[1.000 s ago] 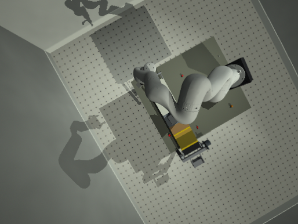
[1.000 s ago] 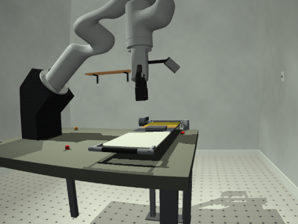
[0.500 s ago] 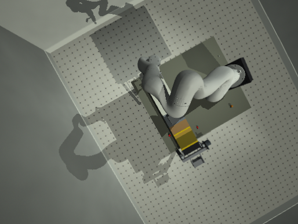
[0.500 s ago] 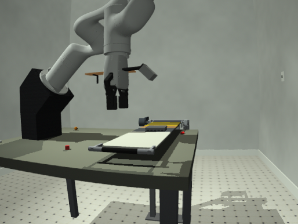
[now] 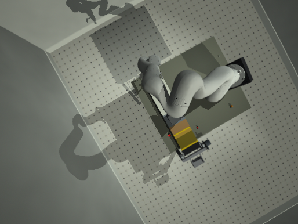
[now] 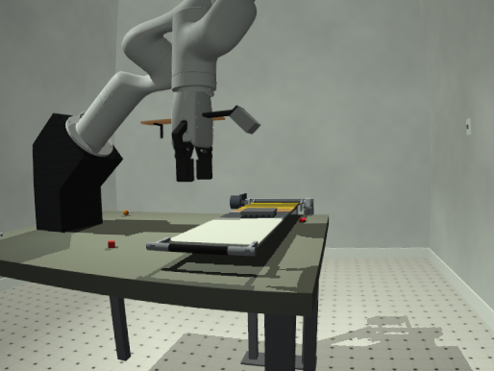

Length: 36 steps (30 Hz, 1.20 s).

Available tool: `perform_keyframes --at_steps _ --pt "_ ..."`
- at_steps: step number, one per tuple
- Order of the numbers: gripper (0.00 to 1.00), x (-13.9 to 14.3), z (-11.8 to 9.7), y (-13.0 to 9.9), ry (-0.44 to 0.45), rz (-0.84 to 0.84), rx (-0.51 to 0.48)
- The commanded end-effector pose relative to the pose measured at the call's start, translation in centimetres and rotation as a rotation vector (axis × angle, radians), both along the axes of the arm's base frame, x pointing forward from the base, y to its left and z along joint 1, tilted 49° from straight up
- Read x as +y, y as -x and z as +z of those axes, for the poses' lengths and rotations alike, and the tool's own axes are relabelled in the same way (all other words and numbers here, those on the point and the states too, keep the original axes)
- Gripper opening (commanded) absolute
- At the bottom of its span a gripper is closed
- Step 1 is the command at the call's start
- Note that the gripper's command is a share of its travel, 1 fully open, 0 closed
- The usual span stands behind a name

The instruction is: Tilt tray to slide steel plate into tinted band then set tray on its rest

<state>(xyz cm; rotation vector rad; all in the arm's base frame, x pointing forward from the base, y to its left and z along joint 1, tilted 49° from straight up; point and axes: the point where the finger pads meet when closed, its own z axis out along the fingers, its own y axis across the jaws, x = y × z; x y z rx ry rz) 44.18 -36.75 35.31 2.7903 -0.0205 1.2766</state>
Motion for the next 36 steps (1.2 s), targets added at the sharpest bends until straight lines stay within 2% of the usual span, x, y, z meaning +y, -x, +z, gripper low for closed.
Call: perform_keyframes --at_steps 1,12,19,22,24,36 --pt "1.00 -0.04 0.07 0.00 0.001 0.000 -0.001" --pt "1.00 -0.04 0.04 -0.04 -0.022 -0.020 -0.003" --pt "1.00 -0.08 -0.12 -0.25 -0.148 -0.129 -0.016" --pt "1.00 -0.08 -0.13 -0.27 -0.160 -0.139 -0.017" --pt "1.00 -0.10 -0.21 -0.38 -0.225 -0.195 -0.023" --pt "1.00 -0.13 -0.37 -0.59 -0.352 -0.304 -0.035"
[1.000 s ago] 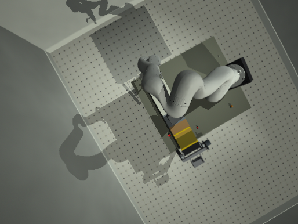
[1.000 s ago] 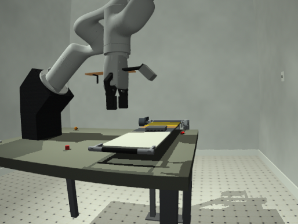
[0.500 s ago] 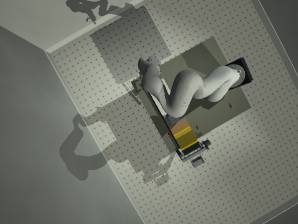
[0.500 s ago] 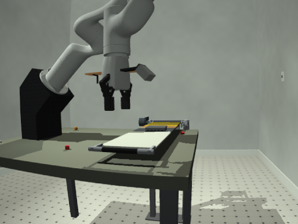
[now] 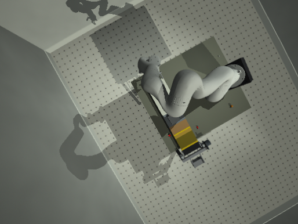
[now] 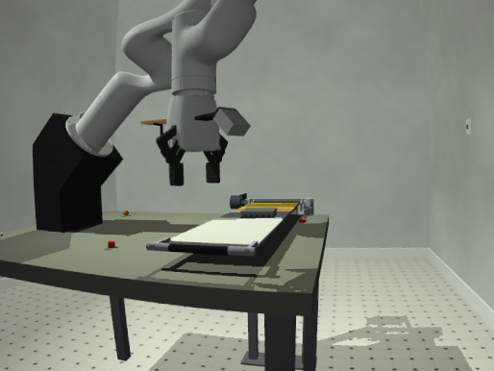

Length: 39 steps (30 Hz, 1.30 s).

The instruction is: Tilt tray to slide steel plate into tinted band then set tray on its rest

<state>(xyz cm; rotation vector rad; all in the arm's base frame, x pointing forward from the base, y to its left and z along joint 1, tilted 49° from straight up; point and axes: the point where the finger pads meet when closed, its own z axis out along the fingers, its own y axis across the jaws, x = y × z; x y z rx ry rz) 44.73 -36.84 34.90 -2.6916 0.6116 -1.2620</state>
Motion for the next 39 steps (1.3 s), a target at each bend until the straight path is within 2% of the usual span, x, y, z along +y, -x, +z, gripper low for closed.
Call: perform_keyframes --at_steps 1,3,5,18,20,22,35,37,38,39 --pt "1.00 0.0 0.0 -0.1 -0.037 -0.031 -0.003" --pt "1.00 0.0 0.0 -0.1 -0.037 -0.031 -0.003" --pt "1.00 -0.1 -0.1 -0.2 -0.125 -0.107 -0.011" --pt "1.00 -0.1 -0.3 -0.5 -0.294 -0.252 -0.028" --pt "1.00 -0.1 -0.3 -0.5 -0.294 -0.252 -0.028" --pt "1.00 -0.1 -0.4 -0.6 -0.379 -0.325 -0.036" --pt "1.00 -0.2 -0.7 -1.0 -0.571 -0.490 -0.055" --pt "1.00 -0.2 -0.7 -1.0 -0.571 -0.490 -0.055" --pt "1.00 -0.2 -0.8 -1.1 -0.637 -0.546 -0.061" --pt "1.00 -0.2 -0.8 -1.1 -0.655 -0.562 -0.063"
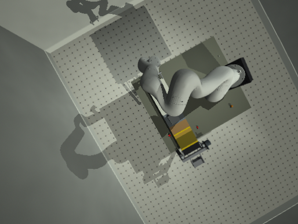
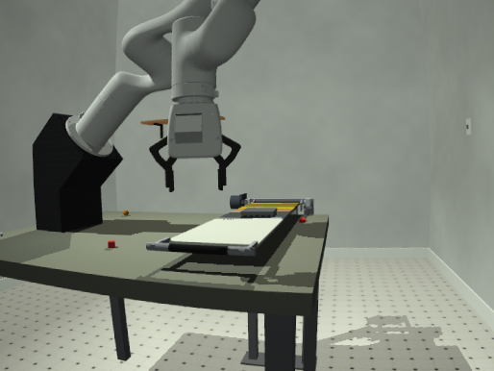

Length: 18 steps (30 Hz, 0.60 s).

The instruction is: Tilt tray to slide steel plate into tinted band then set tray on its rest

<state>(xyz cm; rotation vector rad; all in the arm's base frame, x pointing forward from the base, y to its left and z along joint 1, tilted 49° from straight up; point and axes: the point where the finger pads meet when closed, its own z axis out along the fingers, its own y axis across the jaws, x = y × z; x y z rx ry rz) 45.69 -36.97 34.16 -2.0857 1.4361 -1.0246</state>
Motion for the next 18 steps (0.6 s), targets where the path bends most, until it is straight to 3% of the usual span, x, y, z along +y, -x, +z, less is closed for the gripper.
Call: perform_keyframes --at_steps 1,13,15,18 --pt "1.00 -0.06 -0.06 -0.16 -0.100 -0.084 -0.007" --pt "1.00 -0.10 -0.34 -0.51 -0.311 -0.264 -0.027" --pt "1.00 -0.10 -0.34 -0.51 -0.311 -0.264 -0.027" --pt "1.00 -0.12 -0.48 -0.67 -0.408 -0.348 -0.036"
